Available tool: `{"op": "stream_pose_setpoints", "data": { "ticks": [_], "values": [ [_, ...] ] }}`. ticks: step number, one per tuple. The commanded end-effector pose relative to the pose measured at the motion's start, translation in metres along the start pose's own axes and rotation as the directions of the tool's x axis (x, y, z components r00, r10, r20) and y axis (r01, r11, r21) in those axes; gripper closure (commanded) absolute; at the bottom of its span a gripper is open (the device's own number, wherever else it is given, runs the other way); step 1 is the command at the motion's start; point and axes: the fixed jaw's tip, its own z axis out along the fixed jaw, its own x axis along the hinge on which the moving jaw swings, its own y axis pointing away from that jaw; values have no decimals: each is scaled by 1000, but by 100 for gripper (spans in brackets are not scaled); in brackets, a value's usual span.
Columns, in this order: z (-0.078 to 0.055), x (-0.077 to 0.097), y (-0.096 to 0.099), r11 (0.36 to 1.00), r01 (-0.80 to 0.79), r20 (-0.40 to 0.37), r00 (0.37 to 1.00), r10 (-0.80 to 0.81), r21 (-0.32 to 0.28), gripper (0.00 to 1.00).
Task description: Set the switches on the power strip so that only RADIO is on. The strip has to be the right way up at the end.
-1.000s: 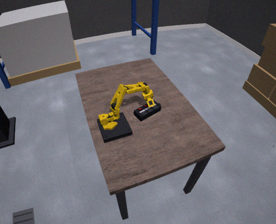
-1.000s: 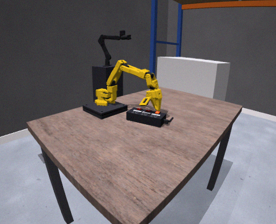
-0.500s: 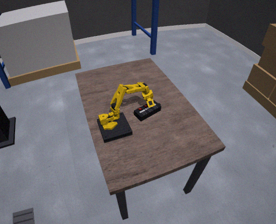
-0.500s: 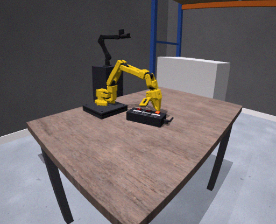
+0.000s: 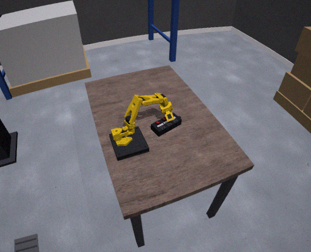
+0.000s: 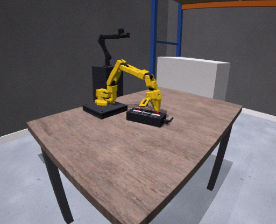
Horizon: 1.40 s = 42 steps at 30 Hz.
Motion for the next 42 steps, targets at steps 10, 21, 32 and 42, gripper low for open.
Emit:
{"op": "stream_pose_setpoints", "data": {
  "ticks": [10, 21, 32, 42],
  "values": [
    [17, -13, -15, 993, -16, 55, 998, 10, 114, 100],
    [-5, -4, 0, 993, -7, 52, 999, 1, 115, 100],
    [-19, 0, 7, 993, -2, 51, 999, -4, 115, 100],
    [-19, 0, 7, 993, -2, 51, 999, -4, 115, 100]
  ]
}}
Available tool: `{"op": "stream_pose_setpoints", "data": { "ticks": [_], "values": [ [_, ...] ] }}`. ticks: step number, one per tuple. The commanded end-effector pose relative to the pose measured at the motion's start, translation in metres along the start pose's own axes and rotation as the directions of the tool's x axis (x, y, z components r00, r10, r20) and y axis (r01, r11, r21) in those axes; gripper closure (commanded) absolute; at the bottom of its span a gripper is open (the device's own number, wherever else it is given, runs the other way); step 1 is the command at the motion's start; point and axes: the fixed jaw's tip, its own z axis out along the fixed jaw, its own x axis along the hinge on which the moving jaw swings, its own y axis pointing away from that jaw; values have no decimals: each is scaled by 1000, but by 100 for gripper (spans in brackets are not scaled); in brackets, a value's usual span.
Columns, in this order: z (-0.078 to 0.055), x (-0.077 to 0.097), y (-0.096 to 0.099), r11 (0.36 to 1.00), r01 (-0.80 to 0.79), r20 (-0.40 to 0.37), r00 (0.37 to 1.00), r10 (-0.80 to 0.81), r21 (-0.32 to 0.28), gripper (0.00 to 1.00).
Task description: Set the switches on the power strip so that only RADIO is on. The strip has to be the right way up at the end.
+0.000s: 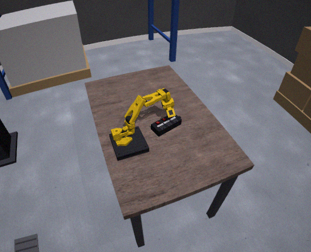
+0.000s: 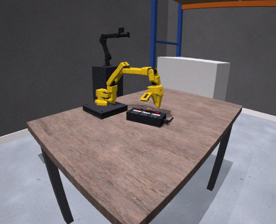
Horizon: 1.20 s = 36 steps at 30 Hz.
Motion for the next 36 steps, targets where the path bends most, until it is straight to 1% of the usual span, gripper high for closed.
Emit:
{"op": "stream_pose_setpoints", "data": {
  "ticks": [1, 12, 16, 20, 25, 27, 32, 36],
  "values": [
    [2, -1, 0, 1000, 6, 3, 1000, -6, 8, 100],
    [2, -1, 0, 1000, 6, 3, 1000, -6, 9, 100],
    [1, -3, -2, 1000, 2, 7, 1000, -2, 17, 100],
    [0, -8, -7, 999, -8, 18, 1000, 8, 42, 100],
    [-2, -17, -17, 996, -29, 40, 999, 26, 87, 100],
    [-2, -17, -17, 996, -29, 40, 999, 26, 87, 100],
    [-4, -26, -27, 990, -51, 61, 997, 43, 133, 100],
    [-6, -31, -33, 986, -63, 73, 996, 52, 156, 100]
  ]
}}
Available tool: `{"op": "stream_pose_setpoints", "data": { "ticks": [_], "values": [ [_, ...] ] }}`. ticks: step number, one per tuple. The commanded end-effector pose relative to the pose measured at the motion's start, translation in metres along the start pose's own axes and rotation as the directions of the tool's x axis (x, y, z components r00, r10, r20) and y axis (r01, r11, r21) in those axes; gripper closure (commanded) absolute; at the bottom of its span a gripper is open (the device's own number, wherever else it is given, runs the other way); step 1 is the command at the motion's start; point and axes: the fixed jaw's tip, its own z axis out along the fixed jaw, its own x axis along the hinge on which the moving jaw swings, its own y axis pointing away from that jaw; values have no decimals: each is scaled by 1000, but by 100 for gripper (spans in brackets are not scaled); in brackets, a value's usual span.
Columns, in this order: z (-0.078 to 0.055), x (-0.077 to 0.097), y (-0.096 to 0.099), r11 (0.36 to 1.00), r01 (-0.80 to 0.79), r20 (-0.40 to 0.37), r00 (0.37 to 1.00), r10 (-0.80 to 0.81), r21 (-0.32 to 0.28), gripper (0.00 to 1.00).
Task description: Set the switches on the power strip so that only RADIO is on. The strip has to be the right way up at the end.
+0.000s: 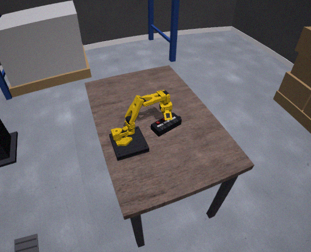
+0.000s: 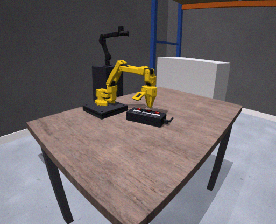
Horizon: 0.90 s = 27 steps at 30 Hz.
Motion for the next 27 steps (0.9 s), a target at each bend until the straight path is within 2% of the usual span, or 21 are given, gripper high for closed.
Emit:
{"op": "stream_pose_setpoints", "data": {
  "ticks": [1, 27],
  "values": [
    [-3, -6, -6, 1000, -5, 6, 1000, 5, 18, 100],
    [-2, -8, -10, 1000, -7, 8, 1000, 7, 23, 100]
  ]
}}
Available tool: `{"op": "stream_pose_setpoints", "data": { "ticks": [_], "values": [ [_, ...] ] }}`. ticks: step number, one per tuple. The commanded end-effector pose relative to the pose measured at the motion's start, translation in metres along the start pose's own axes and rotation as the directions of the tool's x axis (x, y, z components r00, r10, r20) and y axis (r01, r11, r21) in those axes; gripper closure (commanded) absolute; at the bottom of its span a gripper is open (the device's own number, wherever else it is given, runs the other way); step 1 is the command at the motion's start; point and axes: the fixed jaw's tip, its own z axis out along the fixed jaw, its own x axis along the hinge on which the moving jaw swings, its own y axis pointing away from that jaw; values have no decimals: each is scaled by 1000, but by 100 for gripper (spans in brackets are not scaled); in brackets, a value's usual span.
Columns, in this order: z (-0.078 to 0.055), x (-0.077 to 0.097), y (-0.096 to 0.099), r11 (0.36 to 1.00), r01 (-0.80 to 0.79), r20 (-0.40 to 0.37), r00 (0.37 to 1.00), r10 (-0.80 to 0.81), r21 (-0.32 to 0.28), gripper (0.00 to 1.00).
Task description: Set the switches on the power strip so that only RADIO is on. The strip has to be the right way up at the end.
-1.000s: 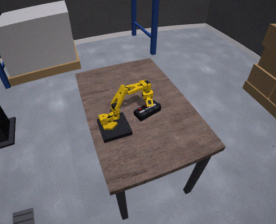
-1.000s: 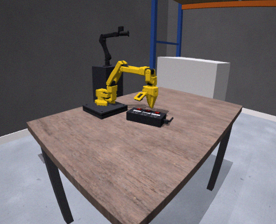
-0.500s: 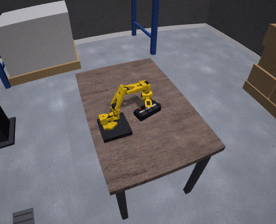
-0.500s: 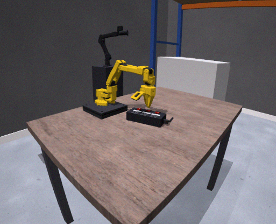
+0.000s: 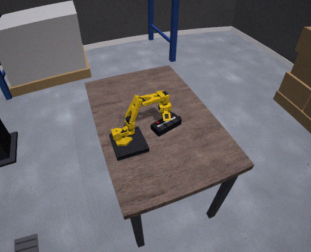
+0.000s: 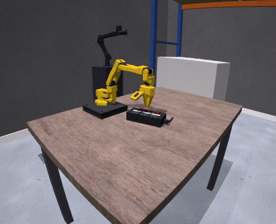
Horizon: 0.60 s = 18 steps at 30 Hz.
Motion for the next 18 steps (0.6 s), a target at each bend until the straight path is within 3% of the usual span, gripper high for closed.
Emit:
{"op": "stream_pose_setpoints", "data": {
  "ticks": [1, 18],
  "values": [
    [-2, -1, 0, 1000, 3, -4, 1000, -3, -7, 100],
    [-2, 0, 2, 1000, 4, -4, 1000, -4, -7, 100]
  ]
}}
